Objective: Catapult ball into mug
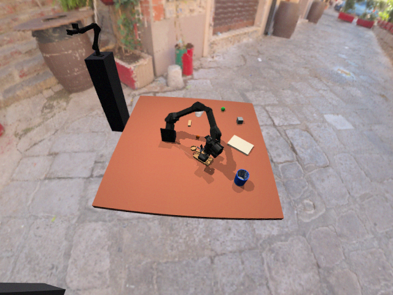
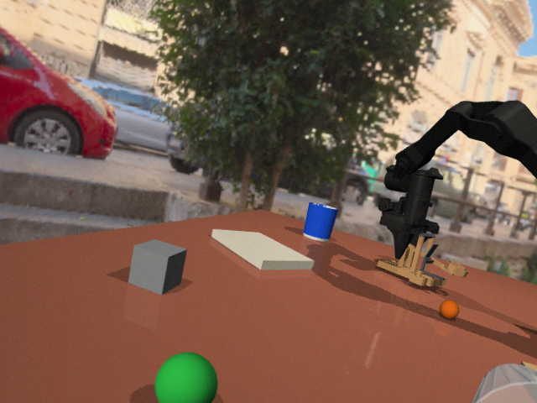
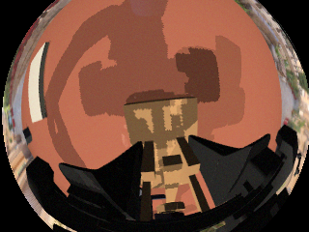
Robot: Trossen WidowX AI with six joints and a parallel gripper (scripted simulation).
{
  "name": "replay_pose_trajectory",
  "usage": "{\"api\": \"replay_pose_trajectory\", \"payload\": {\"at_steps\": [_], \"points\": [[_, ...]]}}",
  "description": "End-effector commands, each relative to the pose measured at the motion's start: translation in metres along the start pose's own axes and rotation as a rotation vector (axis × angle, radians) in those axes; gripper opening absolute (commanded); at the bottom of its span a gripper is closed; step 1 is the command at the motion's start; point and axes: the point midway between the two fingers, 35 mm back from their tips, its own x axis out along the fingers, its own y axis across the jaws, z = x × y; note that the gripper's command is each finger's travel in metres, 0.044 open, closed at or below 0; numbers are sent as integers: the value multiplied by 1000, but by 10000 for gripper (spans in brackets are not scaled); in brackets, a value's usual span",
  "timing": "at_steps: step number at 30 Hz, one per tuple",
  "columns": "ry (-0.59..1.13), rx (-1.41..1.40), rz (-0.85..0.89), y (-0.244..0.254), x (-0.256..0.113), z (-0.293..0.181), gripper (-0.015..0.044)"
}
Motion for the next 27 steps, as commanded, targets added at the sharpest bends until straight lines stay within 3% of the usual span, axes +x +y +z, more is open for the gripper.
{"api": "replay_pose_trajectory", "payload": {"at_steps": [1,27], "points": [[-28,-6,-7,-2,-42,4,0],[-25,3,-1,-3,-12,5,0]]}}
